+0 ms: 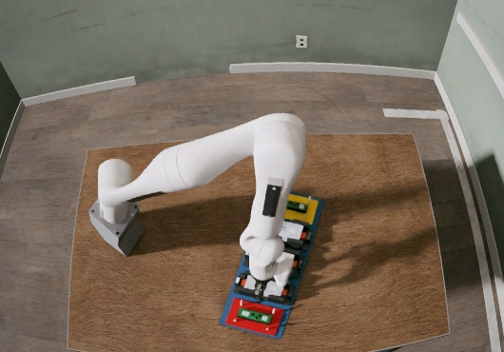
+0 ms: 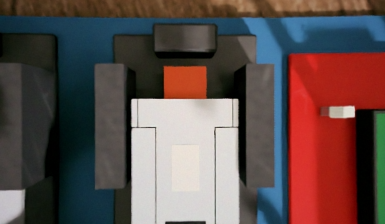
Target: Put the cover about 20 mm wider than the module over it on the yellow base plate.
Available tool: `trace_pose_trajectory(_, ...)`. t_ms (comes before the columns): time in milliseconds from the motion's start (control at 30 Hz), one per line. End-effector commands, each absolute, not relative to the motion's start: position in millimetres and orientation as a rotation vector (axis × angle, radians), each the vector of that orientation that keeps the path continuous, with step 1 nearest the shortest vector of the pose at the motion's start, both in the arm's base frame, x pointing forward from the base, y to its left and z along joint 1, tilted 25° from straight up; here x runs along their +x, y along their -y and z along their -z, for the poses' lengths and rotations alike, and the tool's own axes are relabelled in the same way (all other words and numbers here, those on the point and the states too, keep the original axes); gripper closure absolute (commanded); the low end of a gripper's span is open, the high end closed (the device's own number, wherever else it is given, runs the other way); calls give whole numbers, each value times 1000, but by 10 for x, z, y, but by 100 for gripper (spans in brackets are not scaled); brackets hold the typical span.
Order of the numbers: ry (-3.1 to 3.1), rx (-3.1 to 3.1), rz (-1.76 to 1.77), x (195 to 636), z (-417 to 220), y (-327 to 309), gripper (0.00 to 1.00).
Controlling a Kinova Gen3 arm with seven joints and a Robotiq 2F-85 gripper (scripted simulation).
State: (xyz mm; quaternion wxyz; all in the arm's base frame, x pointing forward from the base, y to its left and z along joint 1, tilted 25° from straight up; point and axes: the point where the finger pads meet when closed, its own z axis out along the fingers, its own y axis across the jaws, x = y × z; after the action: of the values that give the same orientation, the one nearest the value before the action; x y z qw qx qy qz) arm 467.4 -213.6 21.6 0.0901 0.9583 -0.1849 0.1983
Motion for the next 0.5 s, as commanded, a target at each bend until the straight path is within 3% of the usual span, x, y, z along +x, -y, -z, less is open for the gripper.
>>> trace_pose_trajectory(0, 554, 2852, -583, 4652, -277, 2127, 0)
trace_pose_trajectory(467, 554, 2852, -583, 4465, -769, 1993, 0)
